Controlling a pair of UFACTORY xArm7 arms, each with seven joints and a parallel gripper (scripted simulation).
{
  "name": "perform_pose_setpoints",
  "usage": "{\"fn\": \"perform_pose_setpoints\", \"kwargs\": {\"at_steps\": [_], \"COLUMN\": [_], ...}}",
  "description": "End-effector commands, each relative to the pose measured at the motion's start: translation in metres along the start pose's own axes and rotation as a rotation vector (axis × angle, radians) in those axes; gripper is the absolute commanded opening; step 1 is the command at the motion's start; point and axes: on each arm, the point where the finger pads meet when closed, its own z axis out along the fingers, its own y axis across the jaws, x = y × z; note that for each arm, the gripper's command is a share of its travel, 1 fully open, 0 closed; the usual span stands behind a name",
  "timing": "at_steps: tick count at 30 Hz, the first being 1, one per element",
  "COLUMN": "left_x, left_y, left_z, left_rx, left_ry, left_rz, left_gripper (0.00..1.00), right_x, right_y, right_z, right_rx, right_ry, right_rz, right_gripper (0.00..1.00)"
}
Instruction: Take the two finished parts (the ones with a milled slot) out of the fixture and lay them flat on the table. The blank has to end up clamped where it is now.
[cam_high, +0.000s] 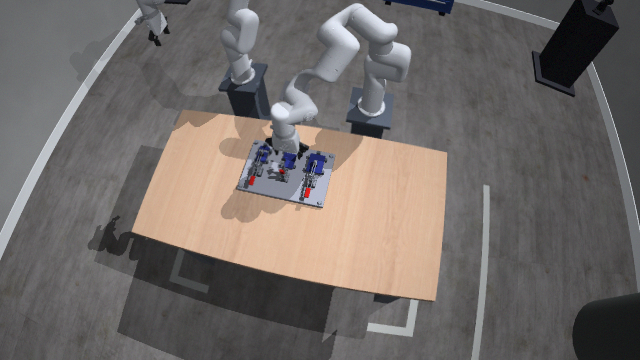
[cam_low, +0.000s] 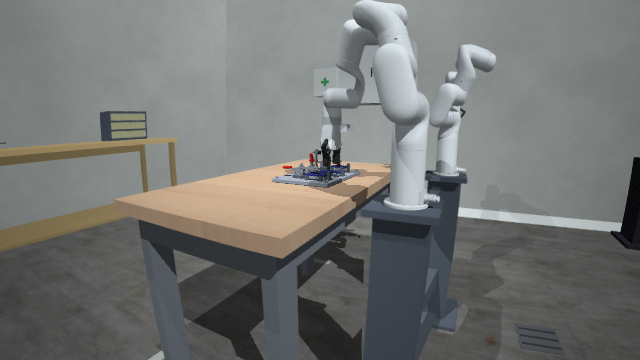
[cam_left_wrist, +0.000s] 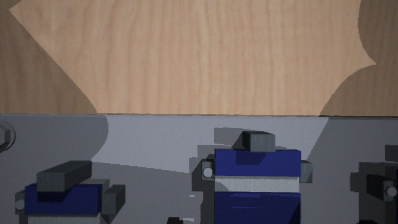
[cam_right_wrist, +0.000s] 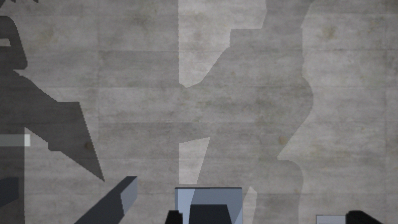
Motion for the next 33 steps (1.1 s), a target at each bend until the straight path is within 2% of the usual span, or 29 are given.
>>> {"fn": "perform_pose_setpoints", "kwargs": {"at_steps": [1,20,33], "left_x": [-0.001,-0.001,-0.001], "left_y": [-0.001,-0.001,-0.001], "left_z": [0.003,0.020,0.023], "left_rx": [0.002,0.002,0.002], "left_ry": [-0.004,-0.004,-0.004], "left_rz": [0.000,0.000,0.000], "left_gripper": [1.00,1.00,1.00], "right_x": [0.001,0.001,0.001], "right_y": [0.000,0.000,0.000], "right_z": [-0.001,-0.001,-0.001], "right_rx": [0.001,0.001,0.001], "right_ry": [0.004,0.004,0.004], "right_rz": [0.000,0.000,0.000], "right_gripper": [1.00,1.00,1.00]}}
